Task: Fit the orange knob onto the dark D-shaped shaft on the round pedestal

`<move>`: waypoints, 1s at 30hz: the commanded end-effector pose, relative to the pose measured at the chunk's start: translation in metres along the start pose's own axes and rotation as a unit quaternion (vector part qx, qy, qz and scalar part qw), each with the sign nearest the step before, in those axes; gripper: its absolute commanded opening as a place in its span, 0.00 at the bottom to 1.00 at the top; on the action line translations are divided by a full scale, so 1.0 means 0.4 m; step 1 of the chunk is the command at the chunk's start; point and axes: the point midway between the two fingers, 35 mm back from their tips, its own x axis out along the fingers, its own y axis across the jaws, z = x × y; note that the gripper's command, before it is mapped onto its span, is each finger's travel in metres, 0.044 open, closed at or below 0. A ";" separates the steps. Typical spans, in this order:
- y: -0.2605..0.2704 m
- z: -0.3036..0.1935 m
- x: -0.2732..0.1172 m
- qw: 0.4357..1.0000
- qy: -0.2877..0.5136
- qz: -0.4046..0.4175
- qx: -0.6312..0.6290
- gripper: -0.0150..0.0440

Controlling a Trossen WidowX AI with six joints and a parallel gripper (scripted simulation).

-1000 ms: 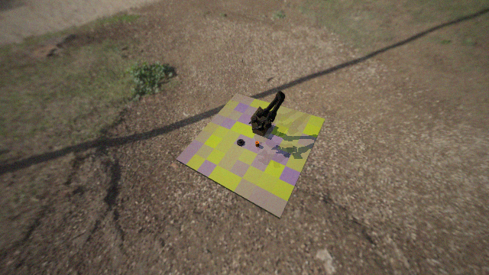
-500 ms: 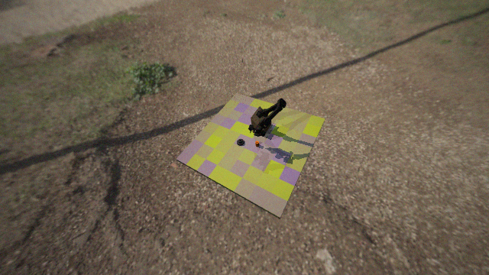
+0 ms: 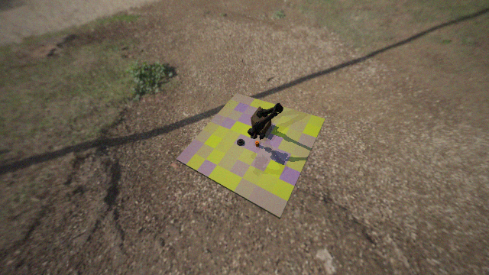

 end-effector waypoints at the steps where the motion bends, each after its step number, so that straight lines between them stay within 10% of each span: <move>1: 0.000 0.001 0.004 1.000 0.004 0.009 0.010 1.00; 30: 0.004 0.006 0.176 1.000 0.005 0.009 0.010 1.00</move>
